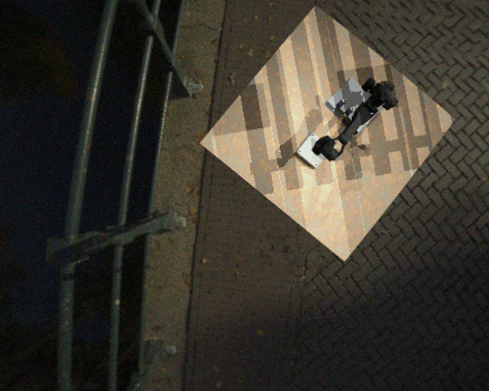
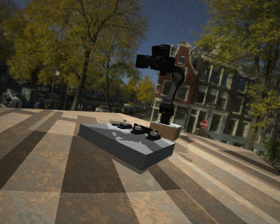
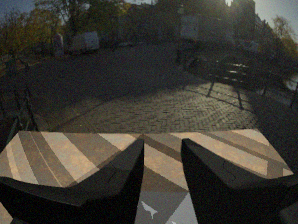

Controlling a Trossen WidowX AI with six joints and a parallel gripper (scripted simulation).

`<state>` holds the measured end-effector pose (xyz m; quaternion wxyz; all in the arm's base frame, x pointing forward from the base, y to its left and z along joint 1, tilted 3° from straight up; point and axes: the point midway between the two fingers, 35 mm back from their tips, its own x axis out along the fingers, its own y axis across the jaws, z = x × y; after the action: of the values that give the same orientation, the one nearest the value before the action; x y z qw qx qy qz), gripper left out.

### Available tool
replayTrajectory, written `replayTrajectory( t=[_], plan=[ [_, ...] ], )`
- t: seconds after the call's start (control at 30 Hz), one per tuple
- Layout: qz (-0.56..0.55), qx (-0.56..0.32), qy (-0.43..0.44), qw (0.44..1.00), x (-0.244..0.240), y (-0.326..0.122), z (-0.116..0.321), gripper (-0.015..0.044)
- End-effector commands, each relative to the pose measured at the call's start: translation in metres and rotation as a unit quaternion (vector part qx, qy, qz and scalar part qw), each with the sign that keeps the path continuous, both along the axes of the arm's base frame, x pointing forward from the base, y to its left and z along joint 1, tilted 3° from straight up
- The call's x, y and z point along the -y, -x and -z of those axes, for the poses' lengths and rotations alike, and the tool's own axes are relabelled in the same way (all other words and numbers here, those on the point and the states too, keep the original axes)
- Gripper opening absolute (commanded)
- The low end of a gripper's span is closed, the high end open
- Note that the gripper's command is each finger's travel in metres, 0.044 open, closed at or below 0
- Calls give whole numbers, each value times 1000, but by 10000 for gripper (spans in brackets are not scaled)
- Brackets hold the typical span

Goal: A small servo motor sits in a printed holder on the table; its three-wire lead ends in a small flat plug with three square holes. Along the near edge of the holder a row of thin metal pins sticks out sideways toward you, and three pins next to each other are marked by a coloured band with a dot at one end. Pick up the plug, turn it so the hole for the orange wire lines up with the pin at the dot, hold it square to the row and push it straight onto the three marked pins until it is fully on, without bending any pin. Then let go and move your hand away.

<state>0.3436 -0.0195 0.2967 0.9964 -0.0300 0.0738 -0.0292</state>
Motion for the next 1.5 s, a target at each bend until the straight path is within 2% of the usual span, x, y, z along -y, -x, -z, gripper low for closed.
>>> replayTrajectory(
  t=[0.0, 0.53, 1.13, 1.27, 1.47],
  plan=[
    [9, -60, 15, 998, 10, -13, 19, 115],
    [25, -323, 51, 945, 56, -39, 113, 115],
    [-16, -590, 36, 806, 101, -17, 210, 115],
    [-30, -632, 27, 774, 108, -8, 225, 115],
    [-31, -634, 26, 772, 109, -8, 233, 115]
  ],
)
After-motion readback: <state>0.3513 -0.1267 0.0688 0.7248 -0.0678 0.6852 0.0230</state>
